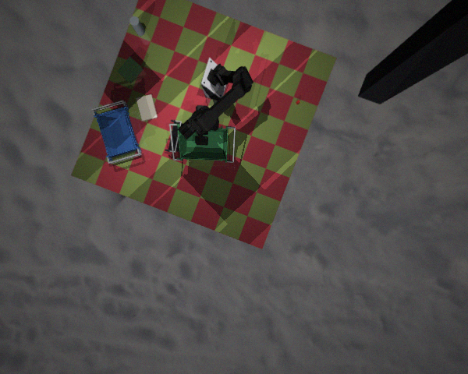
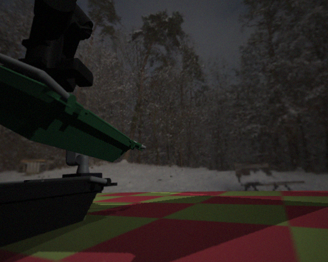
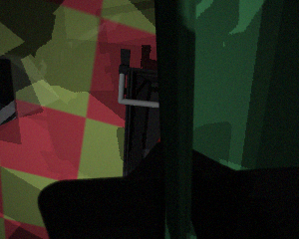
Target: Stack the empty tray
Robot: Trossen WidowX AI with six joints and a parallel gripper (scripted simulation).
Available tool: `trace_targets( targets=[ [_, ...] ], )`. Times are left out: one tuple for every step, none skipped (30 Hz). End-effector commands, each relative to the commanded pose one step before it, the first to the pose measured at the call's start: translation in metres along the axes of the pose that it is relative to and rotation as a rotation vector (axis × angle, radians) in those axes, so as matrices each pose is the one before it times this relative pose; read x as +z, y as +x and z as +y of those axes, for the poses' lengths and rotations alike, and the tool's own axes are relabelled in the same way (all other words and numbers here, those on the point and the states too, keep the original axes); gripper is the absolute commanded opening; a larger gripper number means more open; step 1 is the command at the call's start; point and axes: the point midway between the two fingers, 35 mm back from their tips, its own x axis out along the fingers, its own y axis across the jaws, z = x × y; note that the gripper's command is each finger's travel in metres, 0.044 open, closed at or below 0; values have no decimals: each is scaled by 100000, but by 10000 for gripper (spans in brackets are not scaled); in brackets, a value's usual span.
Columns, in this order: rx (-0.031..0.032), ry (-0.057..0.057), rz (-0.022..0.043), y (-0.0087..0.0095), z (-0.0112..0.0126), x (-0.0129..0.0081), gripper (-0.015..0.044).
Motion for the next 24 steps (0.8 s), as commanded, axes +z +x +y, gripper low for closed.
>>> trace_targets(
  targets=[
    [-1988,3251,-161,-624,179,-2155,0],
    [-117,914,-298,-23,98,-458,0],
    [-122,911,-305,-24,100,-458,0],
    [-128,909,-312,-24,103,-457,0],
    [-133,906,-319,-24,105,-457,0],
    [-139,903,-325,-24,107,-457,0],
    [-144,901,-332,-24,110,-457,0],
    [-149,898,-339,-24,112,-457,0],
    [-155,895,-346,-24,115,-456,0],
    [-160,892,-352,-24,117,-456,0],
    [-166,889,-359,-24,119,-455,0],
    [-171,886,-366,-24,122,-455,0],
    [-177,882,-372,-24,124,-455,0],
    [-182,879,-379,-24,126,-454,0],
    [-154,724,-318,-20,106,-375,0],
    [-94,433,-193,-12,64,-225,0],
    [-32,144,-65,-4,21,-75,0],
    [0,0,0,0,0,0,0],
    [0,0,0,0,0,0,0],
    [0,0,0,0,0,0,0],
    [0,0,0,0,0,0,0],
    [0,0,0,0,0,0,0],
    [0,0,0,0,0,0,0],
    [0,0,0,0,0,0,0]
  ],
)
